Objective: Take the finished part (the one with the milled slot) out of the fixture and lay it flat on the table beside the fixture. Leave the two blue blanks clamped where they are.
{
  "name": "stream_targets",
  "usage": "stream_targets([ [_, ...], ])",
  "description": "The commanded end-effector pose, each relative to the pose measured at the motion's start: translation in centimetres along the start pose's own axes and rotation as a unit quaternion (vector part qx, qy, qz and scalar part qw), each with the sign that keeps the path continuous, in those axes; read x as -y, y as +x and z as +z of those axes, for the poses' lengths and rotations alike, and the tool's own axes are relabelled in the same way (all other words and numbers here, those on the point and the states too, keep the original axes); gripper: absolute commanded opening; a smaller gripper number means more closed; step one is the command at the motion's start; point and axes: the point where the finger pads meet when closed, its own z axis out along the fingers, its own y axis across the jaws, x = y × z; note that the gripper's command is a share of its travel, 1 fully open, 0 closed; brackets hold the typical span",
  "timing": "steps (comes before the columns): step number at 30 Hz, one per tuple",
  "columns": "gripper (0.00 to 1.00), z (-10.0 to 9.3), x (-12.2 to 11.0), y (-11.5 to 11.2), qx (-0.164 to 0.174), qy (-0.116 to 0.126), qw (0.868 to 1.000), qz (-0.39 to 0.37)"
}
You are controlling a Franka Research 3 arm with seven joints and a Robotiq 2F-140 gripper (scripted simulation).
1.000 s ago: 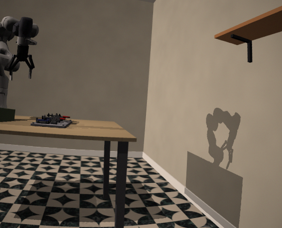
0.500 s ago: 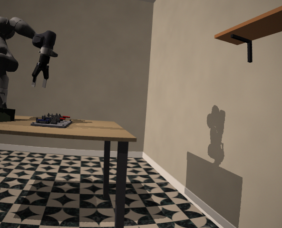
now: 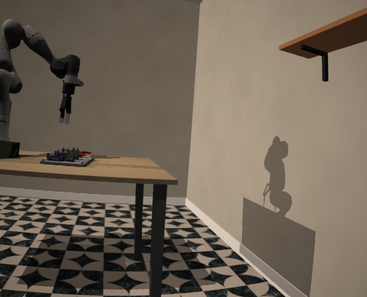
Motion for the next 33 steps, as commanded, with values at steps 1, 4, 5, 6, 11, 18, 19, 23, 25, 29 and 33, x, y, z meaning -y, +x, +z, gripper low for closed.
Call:
stream_targets([
  [1,1.0,-0.02,0.24,1.6,-0.02,0.001,1.0,0.014],
  [4,1.0,-0.02,0.24,1.6,-0.02,0.001,1.0,0.014],
  [5,1.0,-0.02,0.24,1.6,-0.02,0.001,1.0,0.014],
  [6,1.0,-0.02,0.24,1.6,-0.02,0.001,1.0,0.014],
  [11,1.0,-0.02,0.24,1.6,-0.02,0.001,1.0,0.014],
  [18,0.28,-0.02,0.24,1.6,-0.02,0.001,1.0,0.014],
  [19,0.28,-0.02,0.24,1.6,-0.02,0.001,1.0,0.014],
  [23,0.28,-0.02,0.24,1.6,-0.02,0.001,1.0,0.014],
  [25,0.28,-0.02,0.24,1.6,-0.02,0.001,1.0,0.014],
  [29,0.28,-0.02,0.24,1.6,-0.02,0.001,1.0,0.014],
  [33,0.28,-0.02,0.24,1.6,-0.02,0.001,1.0,0.014],
])
